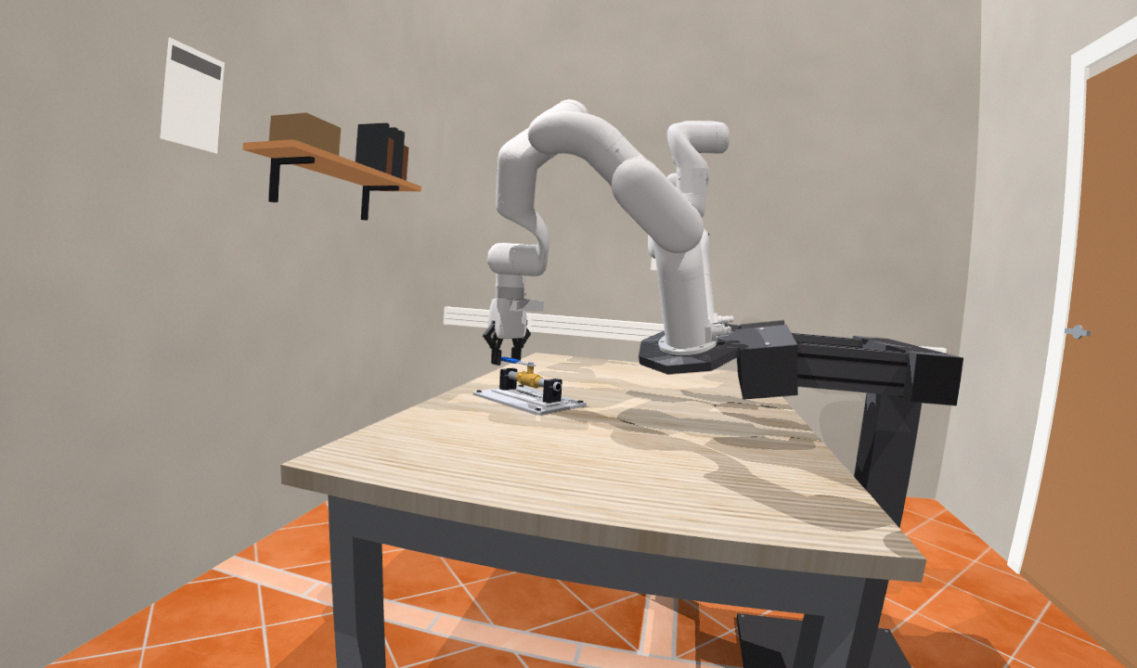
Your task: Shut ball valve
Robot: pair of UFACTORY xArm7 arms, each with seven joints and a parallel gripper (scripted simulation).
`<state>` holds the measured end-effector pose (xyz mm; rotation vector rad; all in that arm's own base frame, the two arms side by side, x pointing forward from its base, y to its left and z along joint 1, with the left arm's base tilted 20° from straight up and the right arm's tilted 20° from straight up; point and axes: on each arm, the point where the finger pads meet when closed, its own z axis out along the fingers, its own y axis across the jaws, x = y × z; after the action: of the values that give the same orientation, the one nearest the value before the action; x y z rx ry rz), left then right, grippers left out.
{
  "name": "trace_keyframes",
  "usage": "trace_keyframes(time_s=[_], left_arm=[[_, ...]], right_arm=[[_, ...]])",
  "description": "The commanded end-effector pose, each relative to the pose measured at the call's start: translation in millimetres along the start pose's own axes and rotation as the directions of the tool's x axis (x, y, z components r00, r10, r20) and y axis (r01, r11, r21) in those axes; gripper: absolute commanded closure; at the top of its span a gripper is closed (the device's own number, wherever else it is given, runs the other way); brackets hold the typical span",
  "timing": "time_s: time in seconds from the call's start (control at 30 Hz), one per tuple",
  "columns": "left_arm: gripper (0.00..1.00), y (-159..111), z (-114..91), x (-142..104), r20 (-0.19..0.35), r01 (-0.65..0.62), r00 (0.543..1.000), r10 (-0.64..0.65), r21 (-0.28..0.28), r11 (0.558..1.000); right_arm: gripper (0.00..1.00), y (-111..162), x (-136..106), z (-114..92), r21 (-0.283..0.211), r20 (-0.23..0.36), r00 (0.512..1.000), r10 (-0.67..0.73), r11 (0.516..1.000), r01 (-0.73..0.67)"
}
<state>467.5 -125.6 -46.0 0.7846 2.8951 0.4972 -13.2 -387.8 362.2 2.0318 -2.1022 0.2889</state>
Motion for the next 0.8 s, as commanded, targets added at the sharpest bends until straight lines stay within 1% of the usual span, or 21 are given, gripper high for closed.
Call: trace_keyframes(time_s=[0.0, 0.03, 0.07, 0.77], left_arm=[[0.31, -0.3, -1.5, -1.7, 0.004, -0.001, 1.000, 0.001, 0.000, 1.000], [0.31, -0.3, -1.5, -1.7, 0.004, -0.001, 1.000, 0.001, 0.000, 1.000], [1.00, -0.3, -1.5, -1.7, 0.004, -0.001, 1.000, 0.001, 0.000, 1.000], [1.00, -0.3, -1.5, -1.7, 0.004, -0.001, 1.000, 0.001, 0.000, 1.000]], right_arm=[[0.00, 0.2, 0.9, -1.5, 0.000, -0.004, 1.000, 0.001, 1.000, -0.001], [0.00, 0.2, 0.9, -1.5, 0.000, -0.004, 1.000, 0.001, 1.000, -0.001], [0.00, 0.2, 0.9, -1.5, 0.000, -0.004, 1.000, 0.001, 1.000, -0.001], [0.00, 0.2, 0.9, -1.5, 0.000, -0.004, 1.000, 0.001, 1.000, -0.001]])
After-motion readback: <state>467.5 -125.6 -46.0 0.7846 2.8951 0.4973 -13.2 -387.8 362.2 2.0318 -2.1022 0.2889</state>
